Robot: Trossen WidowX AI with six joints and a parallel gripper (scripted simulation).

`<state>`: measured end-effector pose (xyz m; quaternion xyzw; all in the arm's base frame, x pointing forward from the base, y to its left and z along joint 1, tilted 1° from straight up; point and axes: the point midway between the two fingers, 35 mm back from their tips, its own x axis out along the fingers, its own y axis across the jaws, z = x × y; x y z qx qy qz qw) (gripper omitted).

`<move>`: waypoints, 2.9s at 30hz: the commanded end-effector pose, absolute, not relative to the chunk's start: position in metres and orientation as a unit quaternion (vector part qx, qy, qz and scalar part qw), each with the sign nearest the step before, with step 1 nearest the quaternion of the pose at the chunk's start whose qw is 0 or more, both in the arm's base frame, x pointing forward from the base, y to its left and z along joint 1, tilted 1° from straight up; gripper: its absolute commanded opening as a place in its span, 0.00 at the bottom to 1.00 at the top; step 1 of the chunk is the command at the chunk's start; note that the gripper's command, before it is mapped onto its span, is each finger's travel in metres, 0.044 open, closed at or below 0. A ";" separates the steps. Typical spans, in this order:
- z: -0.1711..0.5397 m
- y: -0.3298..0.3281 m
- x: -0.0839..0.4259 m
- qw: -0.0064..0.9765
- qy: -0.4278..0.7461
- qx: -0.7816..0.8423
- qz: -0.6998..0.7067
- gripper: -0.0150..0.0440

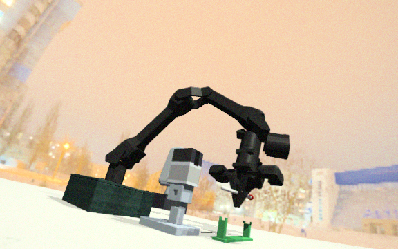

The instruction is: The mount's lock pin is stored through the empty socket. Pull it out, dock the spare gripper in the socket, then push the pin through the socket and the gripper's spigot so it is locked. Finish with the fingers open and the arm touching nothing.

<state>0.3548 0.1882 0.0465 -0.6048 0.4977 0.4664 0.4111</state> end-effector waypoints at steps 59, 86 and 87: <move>0.018 0.179 0.262 0.391 0.479 -0.618 0.485 0.25; 0.016 0.163 0.266 0.392 0.480 -0.617 0.485 0.25; 0.016 0.162 0.266 0.392 0.480 -0.617 0.485 0.25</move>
